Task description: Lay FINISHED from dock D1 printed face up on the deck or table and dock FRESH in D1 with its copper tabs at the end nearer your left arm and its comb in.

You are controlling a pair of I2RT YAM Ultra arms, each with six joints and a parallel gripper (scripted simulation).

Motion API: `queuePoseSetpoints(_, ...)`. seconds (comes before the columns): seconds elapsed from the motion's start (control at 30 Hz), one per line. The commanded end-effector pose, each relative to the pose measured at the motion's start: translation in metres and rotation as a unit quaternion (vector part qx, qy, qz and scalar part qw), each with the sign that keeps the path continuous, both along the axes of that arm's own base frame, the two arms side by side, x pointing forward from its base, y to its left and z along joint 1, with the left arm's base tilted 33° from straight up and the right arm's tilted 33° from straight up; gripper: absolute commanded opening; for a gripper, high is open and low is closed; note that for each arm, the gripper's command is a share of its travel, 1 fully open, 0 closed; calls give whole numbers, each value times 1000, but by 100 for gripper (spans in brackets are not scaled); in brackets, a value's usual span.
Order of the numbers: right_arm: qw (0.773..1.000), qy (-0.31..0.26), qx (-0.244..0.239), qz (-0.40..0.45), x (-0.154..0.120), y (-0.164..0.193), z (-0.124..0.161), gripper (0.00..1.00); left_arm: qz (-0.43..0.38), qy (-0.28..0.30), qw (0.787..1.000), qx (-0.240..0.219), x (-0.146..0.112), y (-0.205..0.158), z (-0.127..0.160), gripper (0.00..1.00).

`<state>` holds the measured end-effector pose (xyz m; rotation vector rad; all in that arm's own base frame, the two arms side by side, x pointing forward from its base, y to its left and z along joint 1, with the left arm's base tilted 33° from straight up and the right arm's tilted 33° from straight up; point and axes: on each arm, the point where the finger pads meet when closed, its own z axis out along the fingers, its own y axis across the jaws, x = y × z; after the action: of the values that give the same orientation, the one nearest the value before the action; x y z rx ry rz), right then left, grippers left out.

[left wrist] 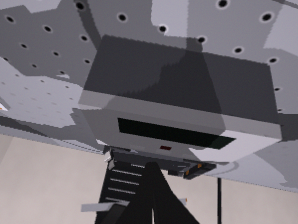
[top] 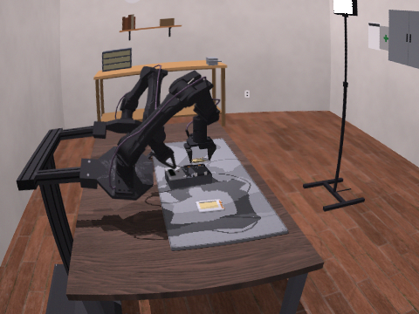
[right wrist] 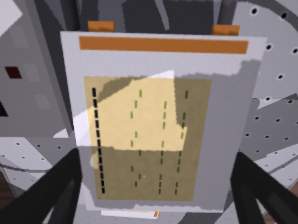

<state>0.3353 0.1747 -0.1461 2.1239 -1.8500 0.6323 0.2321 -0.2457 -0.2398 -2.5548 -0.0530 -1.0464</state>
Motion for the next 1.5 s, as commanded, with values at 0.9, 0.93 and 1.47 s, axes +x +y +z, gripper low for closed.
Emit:
queuePoseSetpoints(0.9,1000,-4,5,8,0,6,1,0,0,-1,1000,5,-24,-11,28,0)
queuePoseSetpoints(0.93,1000,-4,5,8,0,6,1,0,0,-1,1000,5,-26,-11,29,0)
queuePoseSetpoints(1.47,1000,-4,5,8,0,6,1,0,2,5,1000,2,-35,-16,37,0)
